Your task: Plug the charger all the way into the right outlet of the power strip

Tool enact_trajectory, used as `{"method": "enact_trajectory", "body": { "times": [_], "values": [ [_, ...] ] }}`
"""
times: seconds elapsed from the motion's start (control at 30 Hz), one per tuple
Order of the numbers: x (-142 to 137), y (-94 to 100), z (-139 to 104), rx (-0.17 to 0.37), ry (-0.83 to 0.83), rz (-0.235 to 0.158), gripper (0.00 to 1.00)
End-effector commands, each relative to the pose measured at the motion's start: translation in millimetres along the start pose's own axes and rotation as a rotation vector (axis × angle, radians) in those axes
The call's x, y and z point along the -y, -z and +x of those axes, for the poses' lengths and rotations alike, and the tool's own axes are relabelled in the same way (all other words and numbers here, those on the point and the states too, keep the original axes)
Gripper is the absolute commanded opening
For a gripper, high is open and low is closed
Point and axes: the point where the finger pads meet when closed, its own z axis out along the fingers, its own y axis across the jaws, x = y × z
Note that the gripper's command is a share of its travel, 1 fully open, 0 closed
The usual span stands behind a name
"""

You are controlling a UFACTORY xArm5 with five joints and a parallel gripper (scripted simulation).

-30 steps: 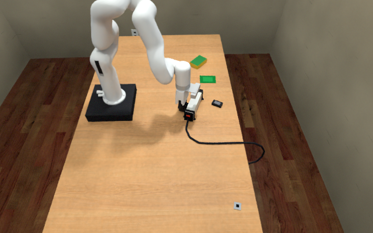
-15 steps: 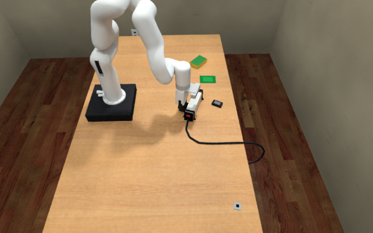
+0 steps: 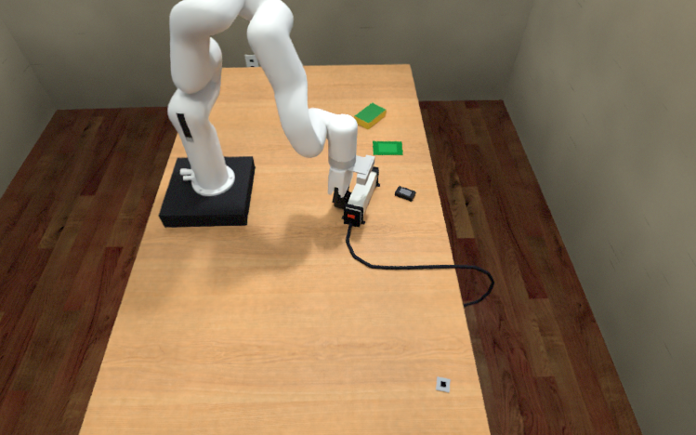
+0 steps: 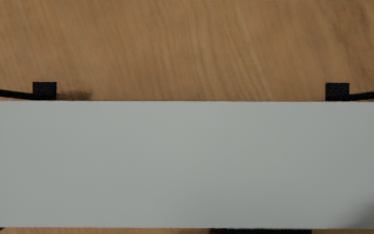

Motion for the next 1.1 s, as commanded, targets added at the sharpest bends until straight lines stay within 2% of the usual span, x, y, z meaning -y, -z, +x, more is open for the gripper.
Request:
{"method": "enact_trajectory", "body": {
  "times": [0.0,0.4,0.43,1.07],
  "values": [
    [0.5,2.8,5.8,-0.011,-0.002,0.002,0.00],
    [0.2,1.9,4.6,0.002,-0.002,-0.001,0.00],
    [0.2,1.9,4.6,0.002,-0.002,-0.001,0.44],
    [0.2,2.0,4.6,0.002,-0.002,-0.001,0.44]
  ]
}}
